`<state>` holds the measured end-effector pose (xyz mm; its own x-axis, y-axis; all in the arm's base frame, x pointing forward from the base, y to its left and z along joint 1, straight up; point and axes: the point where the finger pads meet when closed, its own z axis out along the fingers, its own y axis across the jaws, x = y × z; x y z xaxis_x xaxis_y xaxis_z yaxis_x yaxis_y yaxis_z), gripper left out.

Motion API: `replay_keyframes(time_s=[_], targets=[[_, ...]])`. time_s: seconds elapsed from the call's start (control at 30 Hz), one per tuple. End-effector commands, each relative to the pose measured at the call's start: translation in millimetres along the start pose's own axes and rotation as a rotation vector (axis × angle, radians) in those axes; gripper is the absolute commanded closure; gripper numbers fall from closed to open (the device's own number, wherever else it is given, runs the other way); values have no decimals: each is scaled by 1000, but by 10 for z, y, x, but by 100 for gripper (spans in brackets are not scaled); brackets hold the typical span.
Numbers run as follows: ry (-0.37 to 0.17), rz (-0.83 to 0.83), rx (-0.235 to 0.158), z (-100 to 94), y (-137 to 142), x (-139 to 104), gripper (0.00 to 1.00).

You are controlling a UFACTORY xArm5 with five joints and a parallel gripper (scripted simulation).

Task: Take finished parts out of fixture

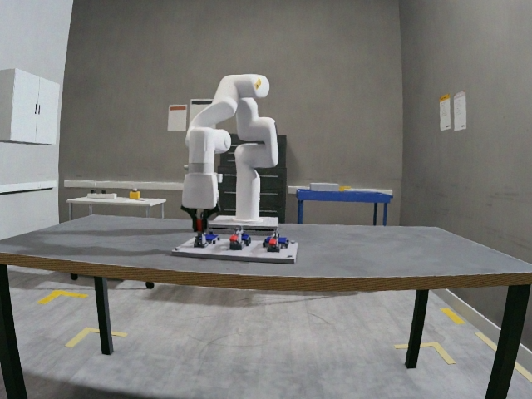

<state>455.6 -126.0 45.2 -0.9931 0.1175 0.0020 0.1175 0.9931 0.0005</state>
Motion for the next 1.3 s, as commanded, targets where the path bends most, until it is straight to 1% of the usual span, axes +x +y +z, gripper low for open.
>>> replay_keyframes(time_s=[0.0, 1.27], targets=[[-1, 0, 0, -4, -3, -2, 100], [-1, 0, 0, -4, -2, 44, 100]])
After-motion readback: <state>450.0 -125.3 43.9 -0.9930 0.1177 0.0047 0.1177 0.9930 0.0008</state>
